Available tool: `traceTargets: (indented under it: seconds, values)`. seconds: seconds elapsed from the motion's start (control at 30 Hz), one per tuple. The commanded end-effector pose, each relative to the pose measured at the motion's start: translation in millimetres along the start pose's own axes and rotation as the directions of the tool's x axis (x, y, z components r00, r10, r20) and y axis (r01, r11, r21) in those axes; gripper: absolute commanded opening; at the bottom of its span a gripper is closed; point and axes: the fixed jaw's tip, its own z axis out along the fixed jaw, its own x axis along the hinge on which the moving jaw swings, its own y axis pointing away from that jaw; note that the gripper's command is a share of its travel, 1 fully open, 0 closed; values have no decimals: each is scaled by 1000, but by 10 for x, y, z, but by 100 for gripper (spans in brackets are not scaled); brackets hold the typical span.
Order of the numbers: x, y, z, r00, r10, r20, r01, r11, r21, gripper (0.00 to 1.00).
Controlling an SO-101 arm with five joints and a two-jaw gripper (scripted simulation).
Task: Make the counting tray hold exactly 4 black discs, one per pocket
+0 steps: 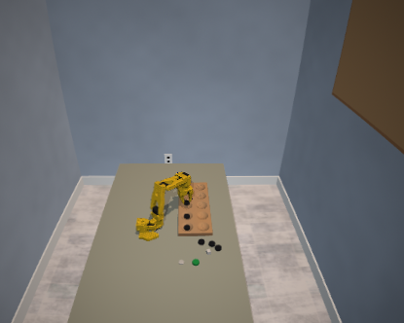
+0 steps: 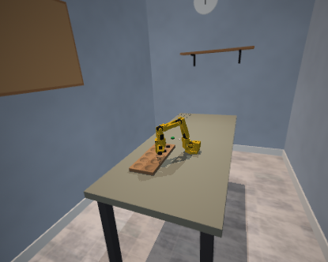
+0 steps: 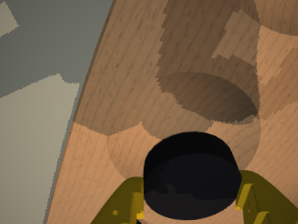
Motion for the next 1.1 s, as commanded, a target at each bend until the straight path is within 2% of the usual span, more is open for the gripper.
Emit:
traceTargets:
  seconds: [0.0, 0.53, 1.07]
  values:
    - [-40, -73, -102, 1000, -7, 29, 5, 998, 66, 0]
    - [-44, -81, 37, 1000, -7, 29, 5, 998, 66, 0]
    - [-40, -73, 47, 1000, -7, 28, 5, 998, 65, 0]
